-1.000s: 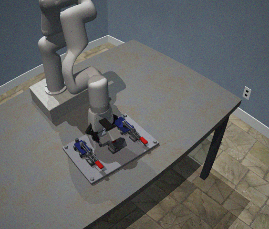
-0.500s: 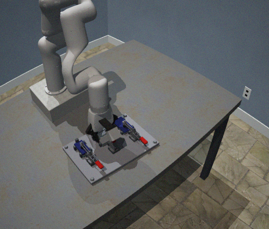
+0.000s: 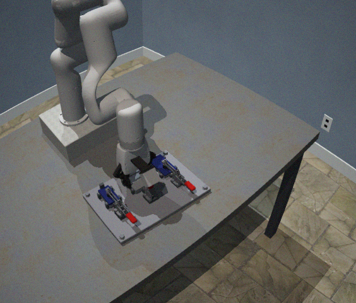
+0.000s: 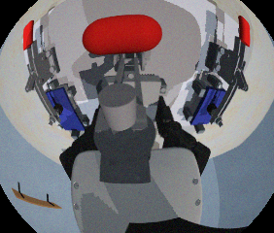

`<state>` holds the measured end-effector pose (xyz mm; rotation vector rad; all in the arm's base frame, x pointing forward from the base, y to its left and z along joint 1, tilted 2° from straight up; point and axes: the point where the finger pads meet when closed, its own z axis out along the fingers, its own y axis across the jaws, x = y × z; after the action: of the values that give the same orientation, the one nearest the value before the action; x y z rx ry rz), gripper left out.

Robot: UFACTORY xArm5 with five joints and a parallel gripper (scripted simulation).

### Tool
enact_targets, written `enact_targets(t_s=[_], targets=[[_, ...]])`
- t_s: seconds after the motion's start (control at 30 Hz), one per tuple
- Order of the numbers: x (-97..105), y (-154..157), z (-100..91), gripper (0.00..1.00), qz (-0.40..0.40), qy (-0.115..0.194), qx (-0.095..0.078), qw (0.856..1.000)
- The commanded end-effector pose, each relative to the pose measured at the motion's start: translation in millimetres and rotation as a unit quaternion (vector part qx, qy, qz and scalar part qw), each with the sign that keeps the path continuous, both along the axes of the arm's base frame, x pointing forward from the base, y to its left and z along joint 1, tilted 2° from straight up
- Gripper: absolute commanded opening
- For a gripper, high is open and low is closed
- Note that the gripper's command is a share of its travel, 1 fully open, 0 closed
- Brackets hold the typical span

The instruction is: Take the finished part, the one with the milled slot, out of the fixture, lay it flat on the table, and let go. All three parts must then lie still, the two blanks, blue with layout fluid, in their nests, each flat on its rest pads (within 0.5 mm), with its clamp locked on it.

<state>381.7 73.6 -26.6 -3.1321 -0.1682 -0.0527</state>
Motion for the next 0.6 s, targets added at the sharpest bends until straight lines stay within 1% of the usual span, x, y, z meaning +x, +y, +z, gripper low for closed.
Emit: enact_targets(t_s=[0.0,0.57], targets=[[1.1,0.3,0.8,0.0,0.0,-0.001,0.0,1.0],[0.9,0.3,5.8,0.0,0.0,-0.001,0.0,1.0]])
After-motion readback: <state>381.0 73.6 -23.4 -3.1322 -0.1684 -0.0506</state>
